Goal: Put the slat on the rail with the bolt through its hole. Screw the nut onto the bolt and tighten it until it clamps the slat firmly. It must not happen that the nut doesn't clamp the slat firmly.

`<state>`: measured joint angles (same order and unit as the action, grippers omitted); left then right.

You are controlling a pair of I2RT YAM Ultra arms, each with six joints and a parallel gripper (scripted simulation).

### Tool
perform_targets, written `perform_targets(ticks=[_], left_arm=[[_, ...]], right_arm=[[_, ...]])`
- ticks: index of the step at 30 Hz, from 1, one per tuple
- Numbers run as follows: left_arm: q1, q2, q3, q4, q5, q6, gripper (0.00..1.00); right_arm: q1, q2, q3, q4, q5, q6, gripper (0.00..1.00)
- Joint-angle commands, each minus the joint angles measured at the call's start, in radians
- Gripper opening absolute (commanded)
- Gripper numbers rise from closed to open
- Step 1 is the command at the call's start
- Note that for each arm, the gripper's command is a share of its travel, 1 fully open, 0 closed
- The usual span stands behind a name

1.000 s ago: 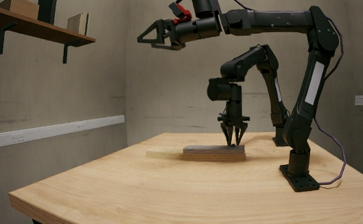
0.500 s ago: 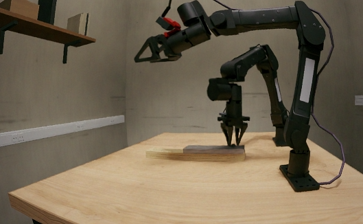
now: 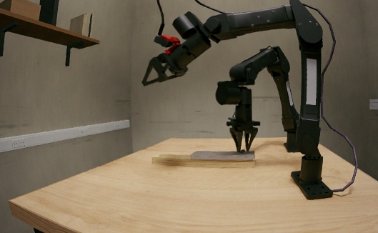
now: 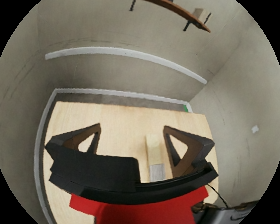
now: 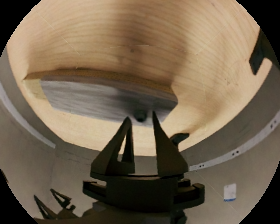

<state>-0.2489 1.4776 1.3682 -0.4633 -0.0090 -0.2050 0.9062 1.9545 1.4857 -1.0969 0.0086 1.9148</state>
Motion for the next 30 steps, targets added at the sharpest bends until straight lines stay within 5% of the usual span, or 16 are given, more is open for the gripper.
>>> perform_targets(ticks=[1,30], left_arm=[[-0.028,0.042,0.060,-0.087,0.010,-0.032,1.00],[-0.206,0.347,0.304,-0.455,0.013,-0.184,1.00]], right_arm=[[0.000,-0.007,0.004,0.001,0.000,0.000,0.34],[0.000,-0.007,0.004,0.001,0.000,0.000,0.34]])
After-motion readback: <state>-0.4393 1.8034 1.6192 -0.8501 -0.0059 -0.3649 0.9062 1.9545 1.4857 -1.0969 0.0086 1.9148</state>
